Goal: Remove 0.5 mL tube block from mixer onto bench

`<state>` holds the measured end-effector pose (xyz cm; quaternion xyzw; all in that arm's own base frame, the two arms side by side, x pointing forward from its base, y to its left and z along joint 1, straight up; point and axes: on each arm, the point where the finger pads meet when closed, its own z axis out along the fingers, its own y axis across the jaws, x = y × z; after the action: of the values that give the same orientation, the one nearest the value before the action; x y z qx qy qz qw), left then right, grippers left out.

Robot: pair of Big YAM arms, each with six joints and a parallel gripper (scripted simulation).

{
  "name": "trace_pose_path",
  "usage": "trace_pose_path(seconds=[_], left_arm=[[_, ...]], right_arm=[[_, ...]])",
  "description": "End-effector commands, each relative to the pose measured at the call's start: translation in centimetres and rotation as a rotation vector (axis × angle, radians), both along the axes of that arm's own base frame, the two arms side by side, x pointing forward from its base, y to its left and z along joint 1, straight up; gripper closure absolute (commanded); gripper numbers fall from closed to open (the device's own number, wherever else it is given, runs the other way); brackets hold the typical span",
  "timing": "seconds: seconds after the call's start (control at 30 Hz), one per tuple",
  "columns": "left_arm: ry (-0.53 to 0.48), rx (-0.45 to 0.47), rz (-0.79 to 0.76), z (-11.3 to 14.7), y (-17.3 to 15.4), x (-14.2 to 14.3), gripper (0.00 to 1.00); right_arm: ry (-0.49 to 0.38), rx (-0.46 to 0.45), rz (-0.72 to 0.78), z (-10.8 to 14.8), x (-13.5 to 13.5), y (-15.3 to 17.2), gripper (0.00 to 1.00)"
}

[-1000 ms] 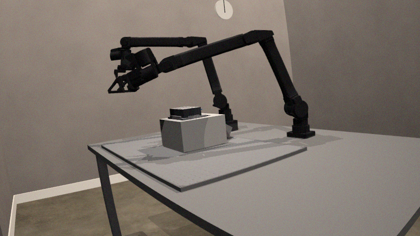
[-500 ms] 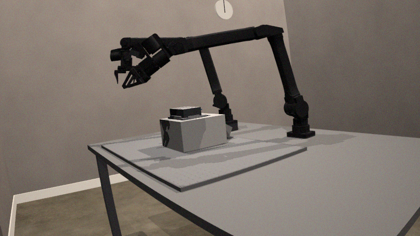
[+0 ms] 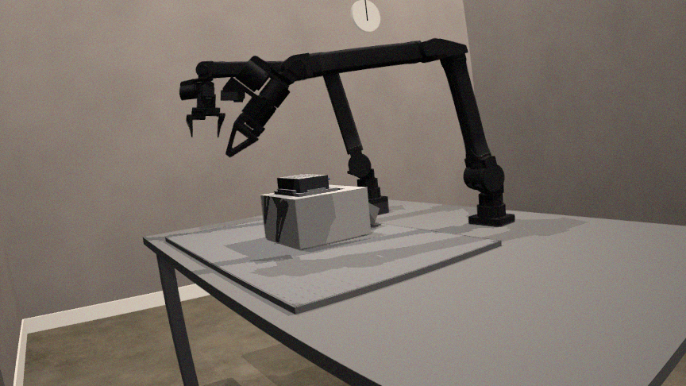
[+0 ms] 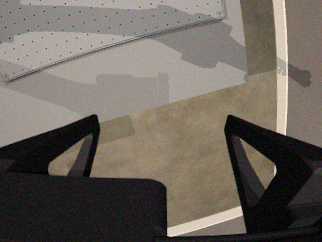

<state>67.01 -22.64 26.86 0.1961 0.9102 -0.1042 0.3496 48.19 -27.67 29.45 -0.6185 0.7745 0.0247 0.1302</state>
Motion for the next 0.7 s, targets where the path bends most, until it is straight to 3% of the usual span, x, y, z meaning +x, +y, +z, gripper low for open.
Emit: trace_pose_path(seconds=[0.0, 0.23, 0.33, 0.57, 0.67], left_arm=[[-0.058, -0.029, 0.035, 4.9, 2.8, -0.4, 0.0], [0.045, 0.014, 0.045, 2.5, 3.0, -2.4, 0.0], [0.085, 0.034, 0.079, 1.9, 5.2, -3.2, 0.0], [0.123, 0.052, 0.126, 3.0, 8.7, -5.5, 0.0], [0.129, 0.055, 0.121, 3.2, 8.1, -5.6, 0.0]], right_arm=[[-0.043, -0.033, -0.01, 2.3, 0.2, -0.4, 0.0], [-0.051, -0.039, -0.022, 2.8, -0.1, -0.9, 0.0], [-0.056, -0.042, -0.008, 3.1, 0.2, -0.3, 0.0], [-0.068, -0.049, -0.002, 3.7, 0.4, 0.1, 0.0], [-0.064, -0.046, -0.001, 3.4, 0.5, 0.0, 0.0]])
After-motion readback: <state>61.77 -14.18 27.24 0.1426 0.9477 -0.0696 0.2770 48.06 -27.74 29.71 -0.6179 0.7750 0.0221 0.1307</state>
